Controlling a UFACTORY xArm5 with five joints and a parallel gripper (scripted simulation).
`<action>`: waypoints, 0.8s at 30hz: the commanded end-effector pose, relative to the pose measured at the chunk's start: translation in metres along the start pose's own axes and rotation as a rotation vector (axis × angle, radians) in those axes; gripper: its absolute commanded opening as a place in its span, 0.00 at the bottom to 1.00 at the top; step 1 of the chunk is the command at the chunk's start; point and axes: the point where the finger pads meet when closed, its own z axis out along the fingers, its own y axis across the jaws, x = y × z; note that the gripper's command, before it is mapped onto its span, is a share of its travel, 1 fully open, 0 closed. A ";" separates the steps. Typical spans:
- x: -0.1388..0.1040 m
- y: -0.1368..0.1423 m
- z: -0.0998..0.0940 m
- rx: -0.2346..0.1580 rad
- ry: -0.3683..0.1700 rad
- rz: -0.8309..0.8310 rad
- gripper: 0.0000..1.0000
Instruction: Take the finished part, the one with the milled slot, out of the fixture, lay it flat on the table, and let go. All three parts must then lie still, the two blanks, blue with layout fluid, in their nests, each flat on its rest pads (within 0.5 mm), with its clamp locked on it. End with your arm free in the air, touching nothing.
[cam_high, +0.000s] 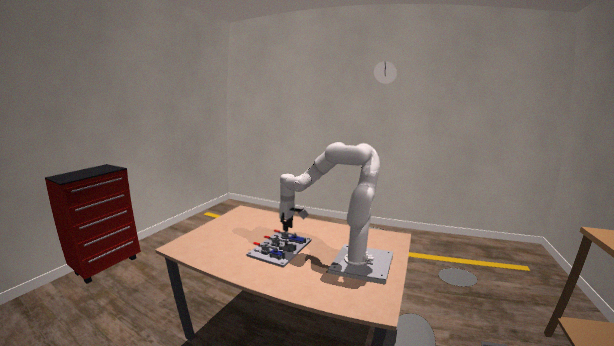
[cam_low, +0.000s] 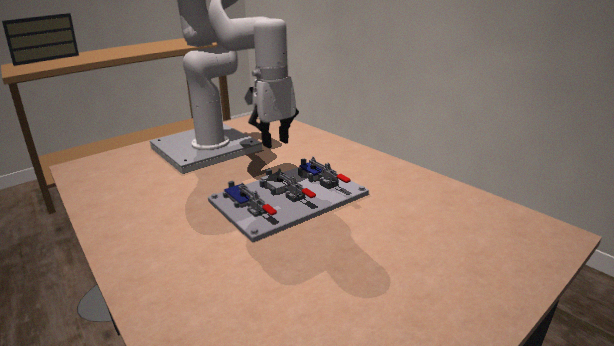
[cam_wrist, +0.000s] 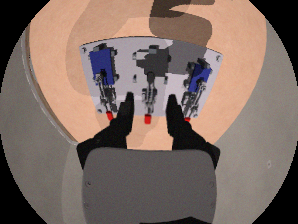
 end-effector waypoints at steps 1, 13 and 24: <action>-0.008 0.000 -0.001 0.000 -0.003 0.000 0.47; -0.072 0.000 -0.001 0.000 -0.003 0.000 0.47; -0.126 0.000 -0.001 0.000 -0.003 0.000 0.47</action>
